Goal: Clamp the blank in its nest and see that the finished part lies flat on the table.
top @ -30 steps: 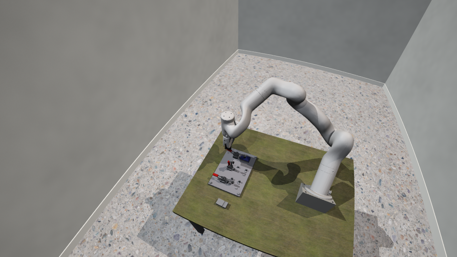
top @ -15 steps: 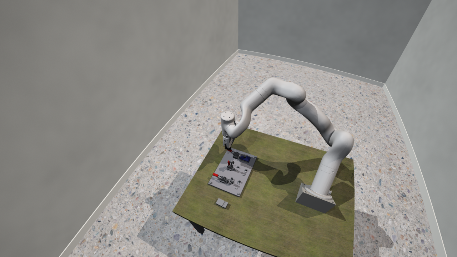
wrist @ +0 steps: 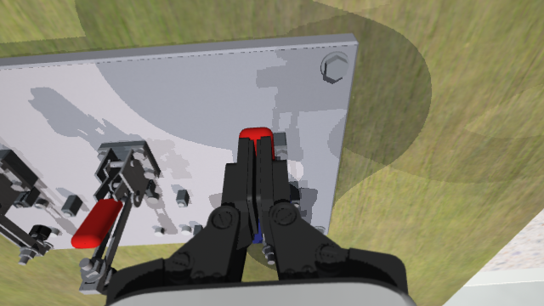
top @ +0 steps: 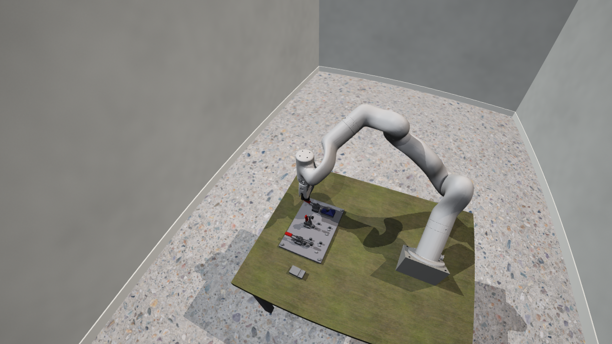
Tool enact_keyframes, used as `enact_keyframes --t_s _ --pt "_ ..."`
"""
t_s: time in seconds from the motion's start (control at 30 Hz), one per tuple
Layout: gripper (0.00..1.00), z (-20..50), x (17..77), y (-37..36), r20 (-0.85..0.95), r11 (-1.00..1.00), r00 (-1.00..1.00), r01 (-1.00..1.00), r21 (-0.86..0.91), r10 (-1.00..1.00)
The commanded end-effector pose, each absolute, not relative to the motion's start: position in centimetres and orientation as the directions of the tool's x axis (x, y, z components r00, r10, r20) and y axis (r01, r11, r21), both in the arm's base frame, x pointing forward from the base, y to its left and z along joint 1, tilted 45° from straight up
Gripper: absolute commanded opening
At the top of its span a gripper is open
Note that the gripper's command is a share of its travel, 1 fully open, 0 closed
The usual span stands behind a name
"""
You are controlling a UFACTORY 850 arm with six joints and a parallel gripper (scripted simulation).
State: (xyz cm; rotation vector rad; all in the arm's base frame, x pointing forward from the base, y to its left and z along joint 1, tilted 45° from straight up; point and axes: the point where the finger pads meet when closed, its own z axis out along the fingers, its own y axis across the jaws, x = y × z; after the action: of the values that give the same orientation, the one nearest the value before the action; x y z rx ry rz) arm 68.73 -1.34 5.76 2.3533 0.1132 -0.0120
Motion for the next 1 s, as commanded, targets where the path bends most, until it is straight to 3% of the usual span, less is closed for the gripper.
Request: enact_keyframes --t_s 0.0,0.97 --pt "0.0 5.84 68.8 -1.26 -0.041 -0.703 0.996 0.085 0.706 0.079" --pt "0.0 5.56 68.81 -1.54 -0.041 -0.703 0.996 0.085 0.706 0.079"
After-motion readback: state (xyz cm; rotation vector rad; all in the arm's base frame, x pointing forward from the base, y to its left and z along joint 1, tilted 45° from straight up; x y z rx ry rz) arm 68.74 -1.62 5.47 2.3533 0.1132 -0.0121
